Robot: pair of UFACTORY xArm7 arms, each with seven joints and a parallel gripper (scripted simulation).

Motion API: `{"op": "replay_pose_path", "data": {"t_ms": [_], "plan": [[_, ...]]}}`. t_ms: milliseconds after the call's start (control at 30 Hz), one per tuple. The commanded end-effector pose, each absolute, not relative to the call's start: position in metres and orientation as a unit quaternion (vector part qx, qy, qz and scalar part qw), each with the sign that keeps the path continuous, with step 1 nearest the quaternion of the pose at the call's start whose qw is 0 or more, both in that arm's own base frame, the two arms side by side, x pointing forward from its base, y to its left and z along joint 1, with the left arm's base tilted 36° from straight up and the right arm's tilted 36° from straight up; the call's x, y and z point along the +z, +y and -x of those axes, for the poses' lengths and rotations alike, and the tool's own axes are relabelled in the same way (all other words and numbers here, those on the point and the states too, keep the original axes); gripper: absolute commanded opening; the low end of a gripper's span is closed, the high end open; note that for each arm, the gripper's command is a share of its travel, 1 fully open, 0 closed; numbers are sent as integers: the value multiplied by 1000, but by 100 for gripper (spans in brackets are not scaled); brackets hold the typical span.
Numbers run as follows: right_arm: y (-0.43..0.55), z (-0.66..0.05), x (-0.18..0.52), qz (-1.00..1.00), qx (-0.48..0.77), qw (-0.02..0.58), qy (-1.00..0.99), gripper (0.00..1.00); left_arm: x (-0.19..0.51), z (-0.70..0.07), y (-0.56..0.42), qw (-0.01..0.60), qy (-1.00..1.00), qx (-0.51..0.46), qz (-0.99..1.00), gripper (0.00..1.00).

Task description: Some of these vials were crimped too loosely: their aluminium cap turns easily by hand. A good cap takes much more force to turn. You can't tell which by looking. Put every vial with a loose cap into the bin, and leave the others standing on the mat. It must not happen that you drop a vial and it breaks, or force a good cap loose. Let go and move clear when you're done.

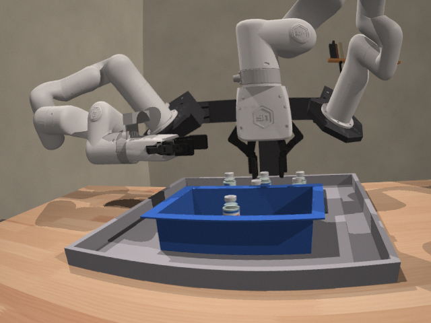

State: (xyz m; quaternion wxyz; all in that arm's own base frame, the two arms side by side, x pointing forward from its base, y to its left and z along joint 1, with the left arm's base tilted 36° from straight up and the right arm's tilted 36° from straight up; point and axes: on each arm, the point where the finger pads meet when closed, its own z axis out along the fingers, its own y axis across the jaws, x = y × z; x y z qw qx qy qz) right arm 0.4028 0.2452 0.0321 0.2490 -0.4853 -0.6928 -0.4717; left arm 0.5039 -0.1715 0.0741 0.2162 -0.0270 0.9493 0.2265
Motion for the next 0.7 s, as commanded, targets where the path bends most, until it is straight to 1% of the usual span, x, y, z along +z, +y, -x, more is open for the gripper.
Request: {"op": "replay_pose_path", "data": {"t_ms": [0, 667], "plan": [[247, -402, 34, 483, -472, 249, -694, 100, 75, -504, -174, 218, 949, 225, 26, 50], [247, -402, 34, 483, -472, 249, -694, 100, 71, -498, -176, 218, 949, 225, 26, 50]]}}
